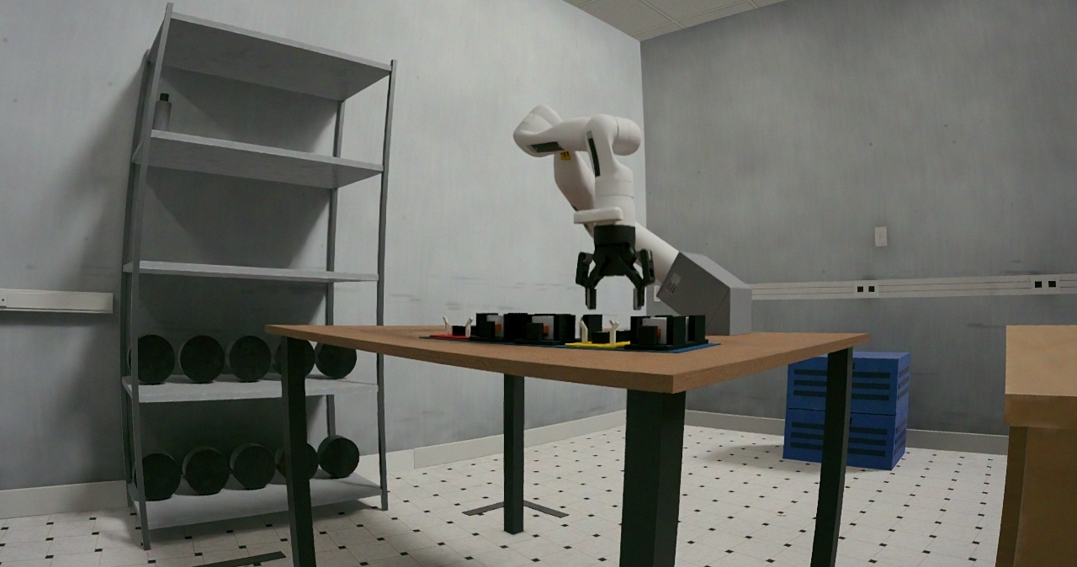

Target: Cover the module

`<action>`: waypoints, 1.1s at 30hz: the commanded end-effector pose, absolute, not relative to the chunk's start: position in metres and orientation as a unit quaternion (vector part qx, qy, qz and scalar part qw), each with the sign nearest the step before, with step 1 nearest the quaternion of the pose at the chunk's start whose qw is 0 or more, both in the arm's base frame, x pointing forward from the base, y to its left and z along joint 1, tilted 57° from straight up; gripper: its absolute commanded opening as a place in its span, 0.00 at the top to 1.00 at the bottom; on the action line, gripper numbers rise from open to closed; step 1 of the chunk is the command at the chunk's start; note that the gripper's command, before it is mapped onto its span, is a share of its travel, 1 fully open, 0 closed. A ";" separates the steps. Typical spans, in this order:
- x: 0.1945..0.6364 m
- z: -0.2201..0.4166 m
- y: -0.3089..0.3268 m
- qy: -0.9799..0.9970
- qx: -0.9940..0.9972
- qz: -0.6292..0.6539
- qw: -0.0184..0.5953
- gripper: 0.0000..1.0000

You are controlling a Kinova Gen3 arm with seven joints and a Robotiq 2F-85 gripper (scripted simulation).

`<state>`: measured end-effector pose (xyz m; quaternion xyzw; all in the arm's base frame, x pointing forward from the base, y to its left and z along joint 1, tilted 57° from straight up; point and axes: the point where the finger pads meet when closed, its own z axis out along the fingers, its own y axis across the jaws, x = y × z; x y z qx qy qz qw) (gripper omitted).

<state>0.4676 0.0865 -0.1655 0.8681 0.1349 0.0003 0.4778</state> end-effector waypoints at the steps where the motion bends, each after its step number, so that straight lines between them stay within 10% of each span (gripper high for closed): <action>1: 0.466 -0.156 0.101 0.135 0.868 0.001 0.477 0.00; 33: 0.459 -0.126 0.147 0.135 0.868 0.001 0.477 0.00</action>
